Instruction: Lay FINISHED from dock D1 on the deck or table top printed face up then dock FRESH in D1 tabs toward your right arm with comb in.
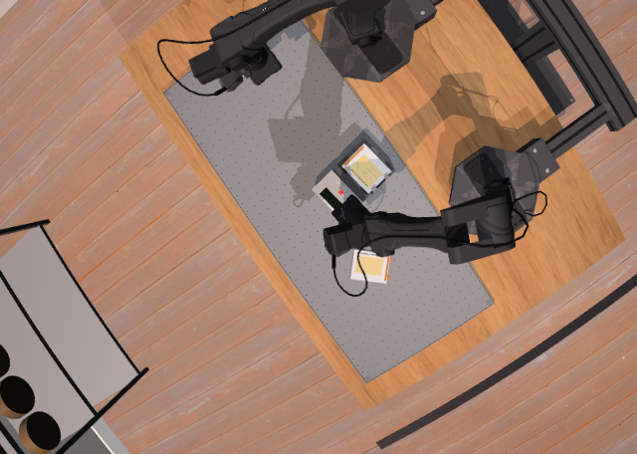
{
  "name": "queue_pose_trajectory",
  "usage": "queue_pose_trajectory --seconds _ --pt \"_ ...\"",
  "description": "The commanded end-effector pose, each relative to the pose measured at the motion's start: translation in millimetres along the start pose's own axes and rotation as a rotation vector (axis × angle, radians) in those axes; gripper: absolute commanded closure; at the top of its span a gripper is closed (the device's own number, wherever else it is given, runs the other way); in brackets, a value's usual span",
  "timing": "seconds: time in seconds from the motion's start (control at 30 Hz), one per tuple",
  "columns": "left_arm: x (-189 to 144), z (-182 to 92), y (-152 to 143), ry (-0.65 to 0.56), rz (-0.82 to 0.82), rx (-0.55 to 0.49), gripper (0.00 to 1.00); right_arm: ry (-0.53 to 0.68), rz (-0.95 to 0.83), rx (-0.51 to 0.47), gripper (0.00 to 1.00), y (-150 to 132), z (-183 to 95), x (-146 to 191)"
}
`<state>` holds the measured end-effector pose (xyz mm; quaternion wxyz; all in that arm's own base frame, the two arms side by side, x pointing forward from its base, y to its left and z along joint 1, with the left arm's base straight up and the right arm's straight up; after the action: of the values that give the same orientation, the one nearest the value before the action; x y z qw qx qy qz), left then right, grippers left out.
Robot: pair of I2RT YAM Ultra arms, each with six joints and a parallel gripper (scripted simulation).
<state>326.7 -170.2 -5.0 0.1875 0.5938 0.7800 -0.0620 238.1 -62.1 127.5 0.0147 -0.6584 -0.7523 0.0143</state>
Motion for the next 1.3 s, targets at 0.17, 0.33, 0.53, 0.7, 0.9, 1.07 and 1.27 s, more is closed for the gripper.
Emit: queue_pose_trajectory --seconds 0.17,0.33,0.53,0.7,0.9,1.07,1.27 --pt "55.2 26.7 -40.5 0.191 -0.040 0.118 1.00 -0.003 0.005 -0.041 1.00 0.8 -4.6 -0.8" --pt "55.2 26.7 -40.5 0.191 -0.040 0.118 1.00 -0.003 0.005 -0.041 1.00 0.8 -4.6 -0.8" --pt "55.2 26.7 -40.5 0.191 -0.040 0.118 1.00 -0.003 0.005 -0.041 1.00 0.8 -4.6 -0.8" --pt "55.2 26.7 -40.5 0.191 -0.040 0.118 1.00 0.007 -0.060 -0.052 1.00 6.0 -1.7 6.9" --pt "55.2 26.7 -40.5 0.191 -0.040 0.118 1.00 0.037 -0.254 -0.087 1.00 20.8 6.8 30.3" --pt "55.2 26.7 -40.5 0.191 -0.040 0.118 1.00 0.063 -0.415 -0.124 1.00 32.1 13.5 50.6" --pt "55.2 26.7 -40.5 0.191 -0.040 0.118 1.00 0.085 -0.542 -0.157 1.00 39.3 18.5 67.7"
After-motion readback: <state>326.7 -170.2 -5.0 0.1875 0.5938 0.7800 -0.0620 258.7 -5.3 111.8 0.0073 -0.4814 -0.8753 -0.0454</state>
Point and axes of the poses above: on each arm, the point where the finger pads meet when closed, its own z axis out along the fingers, its own x axis across the jaws, y = z × x, the point moved 2 cm from there along -z, back along the fingers, and after that the axes turned 8 degrees about -z, right-handed, at the moved point
